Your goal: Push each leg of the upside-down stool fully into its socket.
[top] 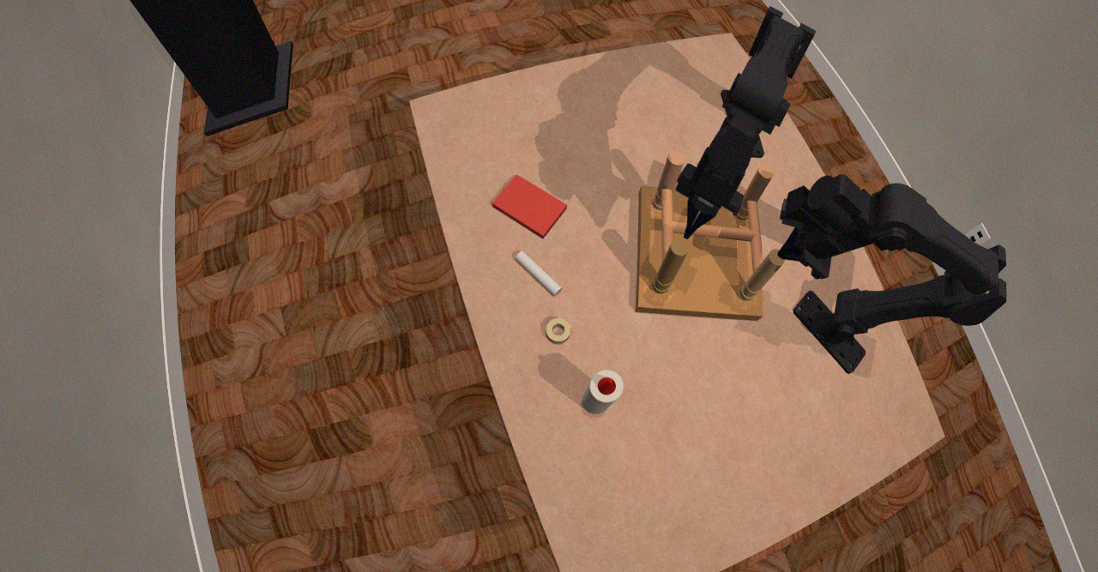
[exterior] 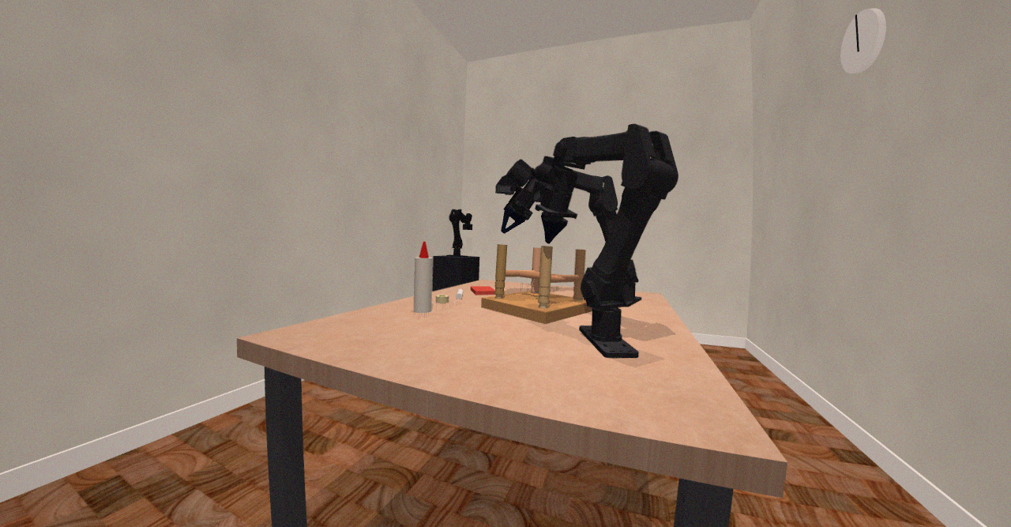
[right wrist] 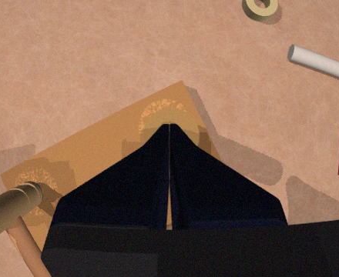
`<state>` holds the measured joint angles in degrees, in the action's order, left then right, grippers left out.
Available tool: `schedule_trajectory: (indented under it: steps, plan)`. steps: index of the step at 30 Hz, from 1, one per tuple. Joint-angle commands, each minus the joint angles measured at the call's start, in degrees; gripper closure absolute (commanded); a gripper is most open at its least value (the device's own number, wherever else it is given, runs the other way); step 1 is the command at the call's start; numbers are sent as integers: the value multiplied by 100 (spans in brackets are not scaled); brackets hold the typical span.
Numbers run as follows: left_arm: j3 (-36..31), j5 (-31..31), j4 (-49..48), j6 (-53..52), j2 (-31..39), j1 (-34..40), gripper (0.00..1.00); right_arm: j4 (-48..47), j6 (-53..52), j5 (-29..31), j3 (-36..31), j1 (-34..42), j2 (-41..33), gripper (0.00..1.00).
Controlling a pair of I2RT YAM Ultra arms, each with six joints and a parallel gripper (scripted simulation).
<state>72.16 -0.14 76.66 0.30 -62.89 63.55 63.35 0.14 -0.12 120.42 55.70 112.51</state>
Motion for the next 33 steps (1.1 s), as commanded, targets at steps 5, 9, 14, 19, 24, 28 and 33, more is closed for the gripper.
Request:
schedule_trajectory:
  steps: [5,9,14,19,24,28,33]
  plan:
    - [64,-26,-120,21,165,32,100,-409,10,29,-409,-67,-329,100]
    - [63,-26,-120,21,171,32,100,-535,9,37,-584,-92,-331,100]
    - [64,-26,-121,21,138,32,100,-693,8,26,-785,-8,-398,100]
    - [64,-26,-121,21,138,32,100,-880,7,13,-1013,-49,-457,100]
    - [64,-26,-121,21,138,32,100,-918,5,11,-935,-56,-491,100]
    - [64,-26,-121,21,138,32,100,-920,5,6,-970,-24,-477,100]
    - [64,-26,-121,21,138,32,100,-938,4,10,-838,-68,-528,100]
